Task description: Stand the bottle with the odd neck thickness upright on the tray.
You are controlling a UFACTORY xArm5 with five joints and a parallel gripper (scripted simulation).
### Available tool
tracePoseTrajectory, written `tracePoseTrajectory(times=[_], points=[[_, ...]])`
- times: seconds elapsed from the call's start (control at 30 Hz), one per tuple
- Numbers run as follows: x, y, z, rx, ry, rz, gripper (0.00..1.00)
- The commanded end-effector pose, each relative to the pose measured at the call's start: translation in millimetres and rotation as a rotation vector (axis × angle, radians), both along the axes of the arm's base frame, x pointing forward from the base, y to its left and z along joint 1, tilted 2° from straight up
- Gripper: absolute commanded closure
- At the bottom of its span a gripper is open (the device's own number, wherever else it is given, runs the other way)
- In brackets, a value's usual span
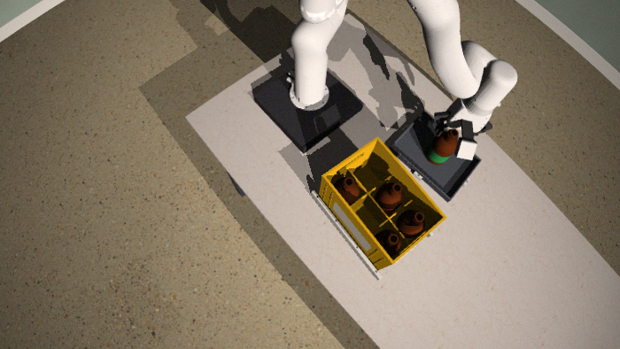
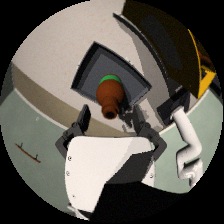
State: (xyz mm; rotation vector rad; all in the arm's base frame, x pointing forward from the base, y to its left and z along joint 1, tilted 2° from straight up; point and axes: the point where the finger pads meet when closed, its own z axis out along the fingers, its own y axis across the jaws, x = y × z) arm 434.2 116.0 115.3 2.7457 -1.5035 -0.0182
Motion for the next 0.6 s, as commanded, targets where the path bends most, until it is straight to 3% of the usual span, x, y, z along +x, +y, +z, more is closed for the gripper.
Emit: tracePoseTrajectory(times=[0.0, 0.57], points=[[1.2, 0.3, 1.4, 0.001, -0.004, 0.0, 0.0], [1.4, -0.4, 8.9, 0.001, -0.004, 0.0, 0.0]])
